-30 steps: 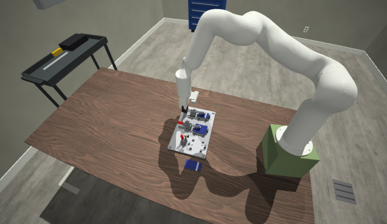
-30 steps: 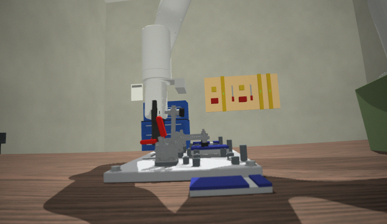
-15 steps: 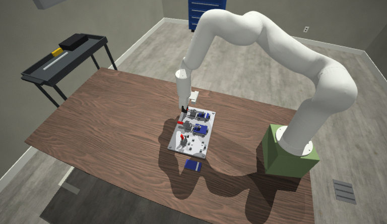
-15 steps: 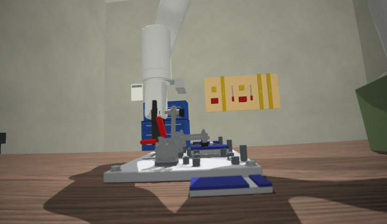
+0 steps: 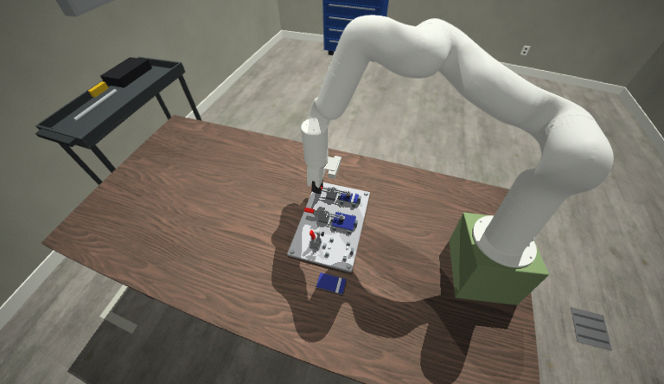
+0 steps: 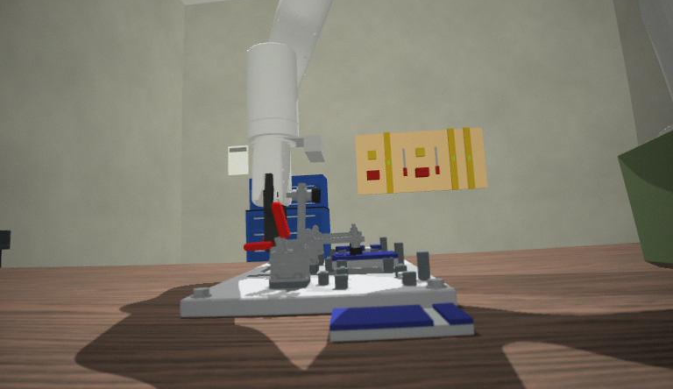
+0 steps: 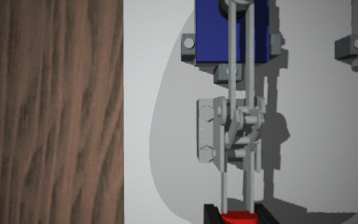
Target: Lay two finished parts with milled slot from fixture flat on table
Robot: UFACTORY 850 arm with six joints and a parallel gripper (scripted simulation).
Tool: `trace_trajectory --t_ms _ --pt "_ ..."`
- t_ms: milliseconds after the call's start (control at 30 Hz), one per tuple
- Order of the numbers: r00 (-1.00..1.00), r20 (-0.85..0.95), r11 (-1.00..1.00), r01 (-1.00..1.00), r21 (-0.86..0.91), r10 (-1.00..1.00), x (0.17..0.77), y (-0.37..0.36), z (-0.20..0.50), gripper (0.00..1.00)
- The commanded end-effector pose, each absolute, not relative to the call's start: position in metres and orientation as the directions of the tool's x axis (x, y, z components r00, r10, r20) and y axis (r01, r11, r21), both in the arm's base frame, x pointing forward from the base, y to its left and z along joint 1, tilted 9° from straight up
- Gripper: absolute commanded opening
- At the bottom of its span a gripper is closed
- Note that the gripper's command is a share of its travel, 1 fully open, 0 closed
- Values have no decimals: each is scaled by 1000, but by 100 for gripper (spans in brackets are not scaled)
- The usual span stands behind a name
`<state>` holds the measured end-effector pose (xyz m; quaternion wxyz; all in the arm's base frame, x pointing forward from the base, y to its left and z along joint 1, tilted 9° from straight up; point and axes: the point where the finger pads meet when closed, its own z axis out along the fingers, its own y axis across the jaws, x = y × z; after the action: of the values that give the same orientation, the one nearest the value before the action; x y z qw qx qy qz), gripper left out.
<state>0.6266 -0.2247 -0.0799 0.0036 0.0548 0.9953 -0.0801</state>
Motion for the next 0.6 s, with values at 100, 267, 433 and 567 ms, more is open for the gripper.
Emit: trace_trajectory --t_ms 100,267,433,567 --pt "-994 -17 981 110 -160 109 627 -225 -77 0" --pt "-994 -17 981 110 -160 109 626 -224 -74 0" --pt "-994 -17 981 110 -160 109 625 -224 -72 0" --pt "-994 -17 981 110 -160 109 624 -223 -70 0"
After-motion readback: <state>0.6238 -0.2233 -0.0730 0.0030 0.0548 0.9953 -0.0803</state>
